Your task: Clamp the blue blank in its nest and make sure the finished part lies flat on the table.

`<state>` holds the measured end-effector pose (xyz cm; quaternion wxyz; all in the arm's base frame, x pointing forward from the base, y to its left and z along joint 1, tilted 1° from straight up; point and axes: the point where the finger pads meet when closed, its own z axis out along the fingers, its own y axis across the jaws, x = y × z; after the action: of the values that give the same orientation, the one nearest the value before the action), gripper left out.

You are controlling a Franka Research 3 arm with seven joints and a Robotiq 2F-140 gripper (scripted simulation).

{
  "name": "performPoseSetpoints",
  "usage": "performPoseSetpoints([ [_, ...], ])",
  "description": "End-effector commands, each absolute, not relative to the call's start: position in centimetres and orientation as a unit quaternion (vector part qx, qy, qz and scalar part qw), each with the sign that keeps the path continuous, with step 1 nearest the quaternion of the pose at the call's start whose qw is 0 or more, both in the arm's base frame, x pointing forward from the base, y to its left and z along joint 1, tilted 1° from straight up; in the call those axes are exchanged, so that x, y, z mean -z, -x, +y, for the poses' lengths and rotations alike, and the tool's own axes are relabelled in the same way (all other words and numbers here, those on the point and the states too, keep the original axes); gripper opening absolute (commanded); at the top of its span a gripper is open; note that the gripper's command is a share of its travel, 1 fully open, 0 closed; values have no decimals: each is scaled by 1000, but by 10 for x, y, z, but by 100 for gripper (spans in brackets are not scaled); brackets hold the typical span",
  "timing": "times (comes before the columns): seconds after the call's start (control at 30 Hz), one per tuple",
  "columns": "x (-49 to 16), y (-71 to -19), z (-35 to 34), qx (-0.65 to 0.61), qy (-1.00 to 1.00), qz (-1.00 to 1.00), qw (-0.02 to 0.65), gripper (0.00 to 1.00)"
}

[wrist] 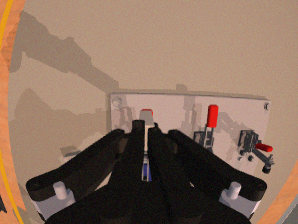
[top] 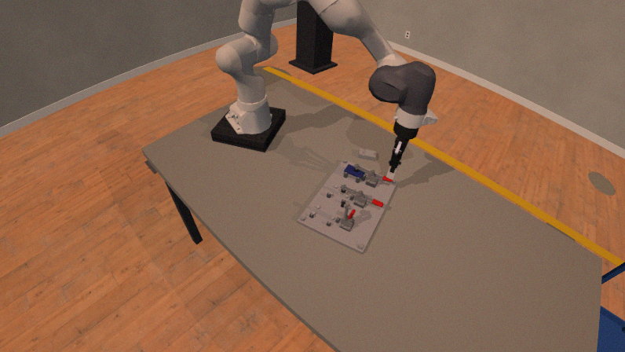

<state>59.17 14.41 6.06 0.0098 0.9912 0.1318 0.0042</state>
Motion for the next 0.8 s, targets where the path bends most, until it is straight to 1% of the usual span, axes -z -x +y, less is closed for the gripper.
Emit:
performPoseSetpoints([
  [0.0, -58, -592, 143, -4, -991, 133, 11, 0],
  [0.77, -56, -592, 143, -4, -991, 133, 11, 0],
])
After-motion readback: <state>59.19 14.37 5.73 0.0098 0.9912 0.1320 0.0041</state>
